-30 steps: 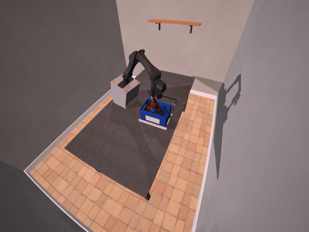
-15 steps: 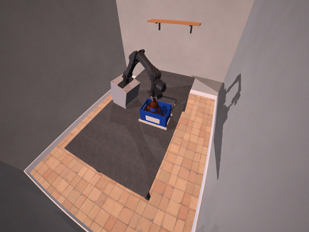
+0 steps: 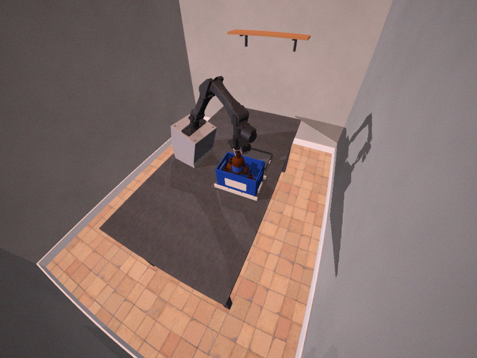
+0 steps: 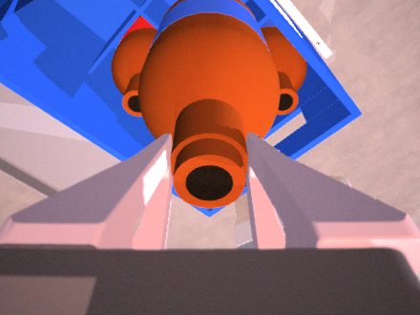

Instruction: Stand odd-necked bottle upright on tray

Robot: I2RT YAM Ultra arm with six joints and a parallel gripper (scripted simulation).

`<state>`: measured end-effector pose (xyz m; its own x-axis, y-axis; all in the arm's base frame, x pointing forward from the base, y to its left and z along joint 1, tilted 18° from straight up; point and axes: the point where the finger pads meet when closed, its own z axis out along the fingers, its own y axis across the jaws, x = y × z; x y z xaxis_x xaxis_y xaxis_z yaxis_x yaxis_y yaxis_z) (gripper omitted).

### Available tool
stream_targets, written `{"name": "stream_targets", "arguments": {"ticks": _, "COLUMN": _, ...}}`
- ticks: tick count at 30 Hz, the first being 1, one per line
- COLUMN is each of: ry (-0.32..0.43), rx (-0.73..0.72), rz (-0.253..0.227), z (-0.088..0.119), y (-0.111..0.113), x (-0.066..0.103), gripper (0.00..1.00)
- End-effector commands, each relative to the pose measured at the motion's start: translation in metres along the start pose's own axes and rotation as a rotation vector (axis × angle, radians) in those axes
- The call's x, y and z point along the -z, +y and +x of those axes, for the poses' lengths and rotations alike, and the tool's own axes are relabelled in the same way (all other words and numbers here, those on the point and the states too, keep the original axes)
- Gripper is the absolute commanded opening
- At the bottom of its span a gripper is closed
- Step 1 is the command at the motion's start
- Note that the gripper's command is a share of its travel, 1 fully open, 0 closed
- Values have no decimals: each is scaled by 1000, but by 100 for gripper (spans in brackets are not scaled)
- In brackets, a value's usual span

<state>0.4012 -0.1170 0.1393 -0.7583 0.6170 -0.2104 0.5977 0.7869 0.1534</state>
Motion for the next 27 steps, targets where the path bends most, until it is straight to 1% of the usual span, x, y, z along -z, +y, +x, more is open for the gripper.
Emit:
{"name": "stream_targets", "arguments": {"ticks": 1, "ry": -79, "rx": -5, "rz": -31, "z": -13, "y": 2, "x": 35, "gripper": 0}}
{"name": "stream_targets", "arguments": {"ticks": 14, "ry": -79, "rx": -4, "rz": -31, "z": -13, "y": 1, "x": 36, "gripper": 0}}
{"name": "stream_targets", "arguments": {"ticks": 20, "ry": -79, "rx": -4, "rz": -31, "z": -13, "y": 1, "x": 39, "gripper": 0}}
{"name": "stream_targets", "arguments": {"ticks": 27, "ry": -79, "rx": -3, "rz": -31, "z": -11, "y": 1, "x": 47, "gripper": 0}}
